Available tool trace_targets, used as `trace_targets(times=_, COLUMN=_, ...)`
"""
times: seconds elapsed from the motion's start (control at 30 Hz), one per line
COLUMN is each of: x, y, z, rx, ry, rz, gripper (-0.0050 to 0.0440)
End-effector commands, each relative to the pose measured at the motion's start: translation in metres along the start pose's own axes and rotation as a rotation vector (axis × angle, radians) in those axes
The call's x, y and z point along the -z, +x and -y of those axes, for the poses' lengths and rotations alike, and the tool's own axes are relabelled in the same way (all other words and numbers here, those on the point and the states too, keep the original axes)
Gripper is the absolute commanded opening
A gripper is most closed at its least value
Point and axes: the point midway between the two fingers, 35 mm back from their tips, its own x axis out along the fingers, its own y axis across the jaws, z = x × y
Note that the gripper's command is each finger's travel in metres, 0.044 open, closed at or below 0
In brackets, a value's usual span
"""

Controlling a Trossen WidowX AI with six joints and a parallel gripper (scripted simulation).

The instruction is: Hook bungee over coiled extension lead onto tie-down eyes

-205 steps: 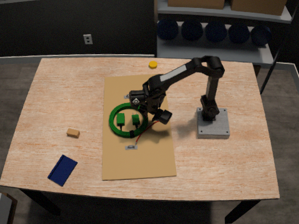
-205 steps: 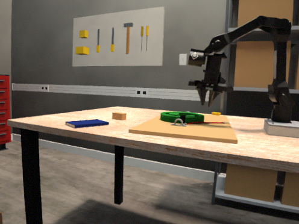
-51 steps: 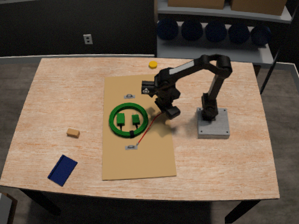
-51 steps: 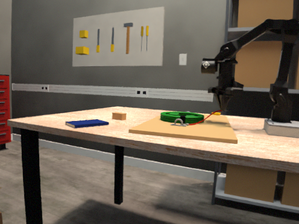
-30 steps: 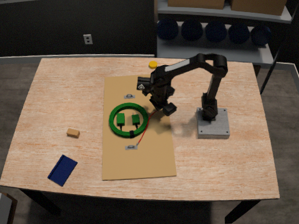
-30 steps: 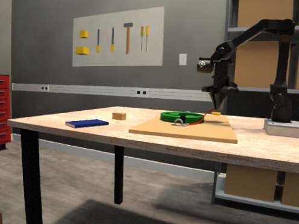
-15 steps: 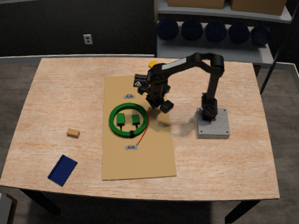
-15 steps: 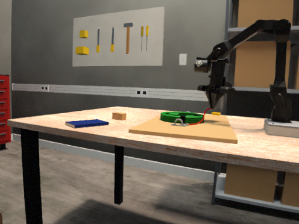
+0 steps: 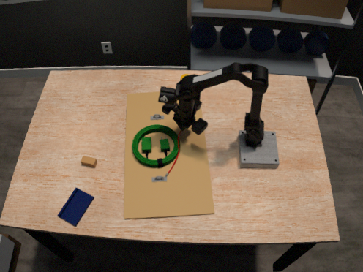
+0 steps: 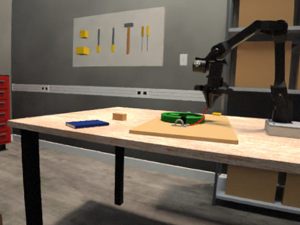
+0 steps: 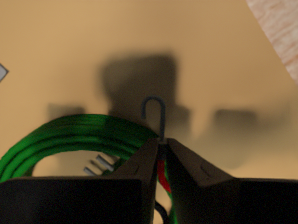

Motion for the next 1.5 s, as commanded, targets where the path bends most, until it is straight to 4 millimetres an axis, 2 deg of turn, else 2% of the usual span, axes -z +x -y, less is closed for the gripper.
trace_targets(times=0.0, x=0.004, y=-0.005, z=-0.010, rx=-0.022, ry=-0.025, rz=-0.019, gripper=-0.0050)
trace_targets(times=1.47, x=0.000, y=-0.003, z=-0.066, rx=-0.091, ry=-0.321, rz=-0.055, gripper=-0.0050)
